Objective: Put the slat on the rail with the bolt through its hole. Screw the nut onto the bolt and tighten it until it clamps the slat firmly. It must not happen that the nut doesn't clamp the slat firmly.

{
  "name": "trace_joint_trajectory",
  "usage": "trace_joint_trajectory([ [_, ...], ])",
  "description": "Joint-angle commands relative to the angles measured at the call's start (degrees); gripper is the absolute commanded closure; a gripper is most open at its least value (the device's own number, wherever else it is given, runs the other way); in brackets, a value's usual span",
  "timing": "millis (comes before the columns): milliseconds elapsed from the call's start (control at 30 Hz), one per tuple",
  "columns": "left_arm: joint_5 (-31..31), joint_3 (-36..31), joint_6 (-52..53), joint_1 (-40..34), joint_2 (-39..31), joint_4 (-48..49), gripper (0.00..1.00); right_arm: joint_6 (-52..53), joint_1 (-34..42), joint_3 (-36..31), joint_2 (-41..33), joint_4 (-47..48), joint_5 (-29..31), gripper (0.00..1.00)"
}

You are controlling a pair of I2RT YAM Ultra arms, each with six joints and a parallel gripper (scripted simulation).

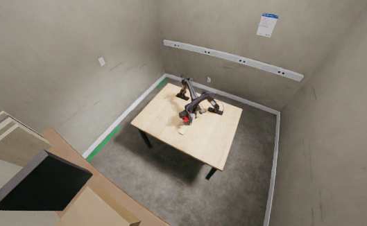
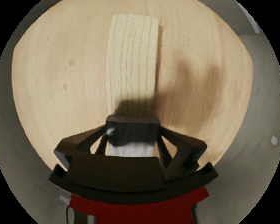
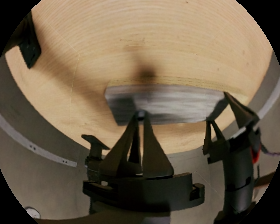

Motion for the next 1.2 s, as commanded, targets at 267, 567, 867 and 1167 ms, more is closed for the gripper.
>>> trace_joint_trajectory([
  [267, 0.0, 0.3, 0.0, 0.0, -0.5, 0.0, 0.28, 28.2, -0.3, -0.9, 0.0, 0.9, -0.9, 0.88],
  [567, 0.0, 0.3, 0.0, 0.0, -0.5, 0.0, 0.28, 44.2, -0.3, -1.0, -0.1, 1.0, -0.9, 0.88],
  [867, 0.0, 0.3, 0.0, 0.0, -0.5, 0.0, 0.28, 64.4, -0.4, -1.0, -0.1, 1.0, -1.0, 0.88],
  [1167, 0.0, 0.3, 0.0, 0.0, -0.5, 0.0, 0.28, 80.4, -0.4, -1.1, -0.1, 1.1, -1.0, 0.88],
])
